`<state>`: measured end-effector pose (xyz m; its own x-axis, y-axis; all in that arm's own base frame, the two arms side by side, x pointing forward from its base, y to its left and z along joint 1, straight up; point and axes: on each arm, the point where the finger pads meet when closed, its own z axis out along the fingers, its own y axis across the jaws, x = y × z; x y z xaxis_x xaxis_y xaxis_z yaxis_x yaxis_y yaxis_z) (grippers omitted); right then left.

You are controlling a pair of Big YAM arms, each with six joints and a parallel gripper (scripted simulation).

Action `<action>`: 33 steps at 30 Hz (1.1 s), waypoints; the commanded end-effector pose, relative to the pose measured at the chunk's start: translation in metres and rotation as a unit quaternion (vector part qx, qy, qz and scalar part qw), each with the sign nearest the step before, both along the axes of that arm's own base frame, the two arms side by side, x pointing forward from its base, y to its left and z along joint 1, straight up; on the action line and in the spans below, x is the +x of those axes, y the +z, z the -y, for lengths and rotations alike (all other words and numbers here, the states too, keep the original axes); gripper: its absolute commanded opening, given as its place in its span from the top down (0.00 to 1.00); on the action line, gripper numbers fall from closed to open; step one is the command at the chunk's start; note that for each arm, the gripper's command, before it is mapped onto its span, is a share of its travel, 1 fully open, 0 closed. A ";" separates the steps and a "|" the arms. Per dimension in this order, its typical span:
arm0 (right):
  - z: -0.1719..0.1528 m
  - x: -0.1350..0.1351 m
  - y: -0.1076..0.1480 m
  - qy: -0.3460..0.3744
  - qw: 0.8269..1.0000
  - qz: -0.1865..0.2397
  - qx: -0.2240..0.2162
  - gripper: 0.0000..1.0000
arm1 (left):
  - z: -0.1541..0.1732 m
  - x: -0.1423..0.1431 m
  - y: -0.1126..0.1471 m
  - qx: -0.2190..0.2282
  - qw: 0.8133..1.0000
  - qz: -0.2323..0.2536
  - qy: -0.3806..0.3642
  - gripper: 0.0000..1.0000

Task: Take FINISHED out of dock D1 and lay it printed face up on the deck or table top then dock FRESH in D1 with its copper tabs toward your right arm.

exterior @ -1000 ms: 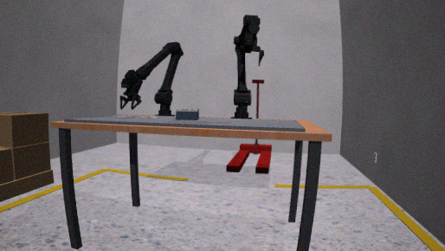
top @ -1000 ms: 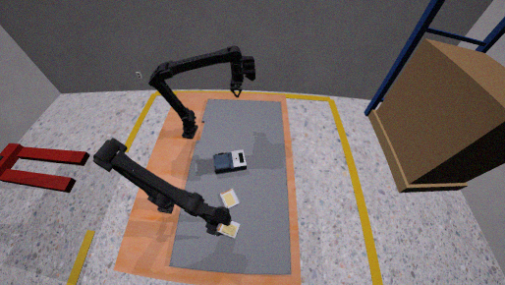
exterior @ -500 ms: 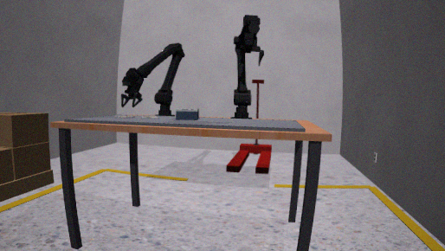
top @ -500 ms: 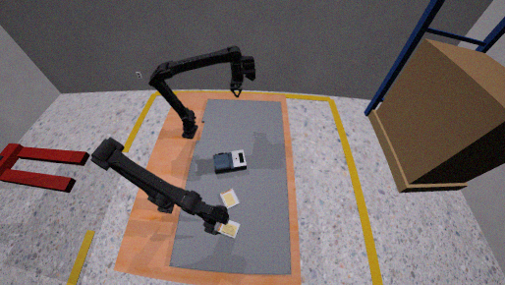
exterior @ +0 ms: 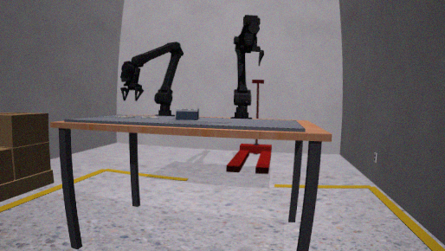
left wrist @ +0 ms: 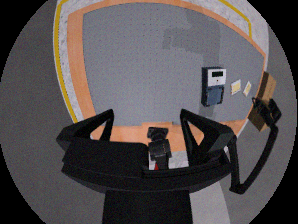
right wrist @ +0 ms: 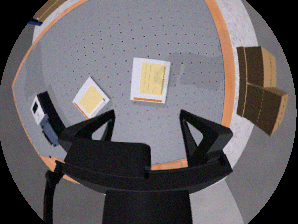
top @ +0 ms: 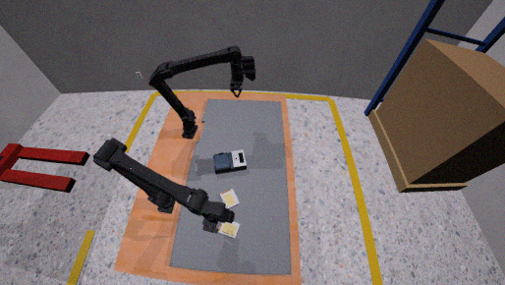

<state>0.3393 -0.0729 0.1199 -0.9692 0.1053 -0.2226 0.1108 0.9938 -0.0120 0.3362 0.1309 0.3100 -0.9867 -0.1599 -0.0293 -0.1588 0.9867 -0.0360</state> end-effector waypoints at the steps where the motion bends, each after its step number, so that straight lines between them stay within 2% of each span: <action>1: -0.002 0.015 0.028 0.052 0.998 -0.043 0.001 0.02 | -0.003 0.005 0.020 0.006 1.000 0.019 -0.004 0.00; 3: -0.003 0.015 0.038 0.068 0.995 -0.072 0.004 0.02 | -0.003 0.005 0.020 0.006 1.000 0.019 -0.004 0.00; 5: -0.003 0.015 0.038 0.068 0.995 -0.072 0.004 0.02 | -0.003 0.005 0.020 0.006 1.000 0.019 -0.004 0.00; 8: -0.005 0.015 0.053 0.091 0.989 -0.113 0.008 0.02 | -0.003 0.005 0.020 0.006 1.000 0.019 -0.004 0.00; 33: -0.019 0.015 0.167 0.091 0.989 -0.113 0.008 0.02 | -0.003 0.005 0.020 0.006 1.000 0.019 -0.004 0.00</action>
<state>0.3446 -0.0582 0.2525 -0.9967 -0.0612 0.0532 -0.0605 0.9981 0.0148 0.3362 0.1309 0.3100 -0.9867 -0.1599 -0.0293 -0.1588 0.9867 -0.0360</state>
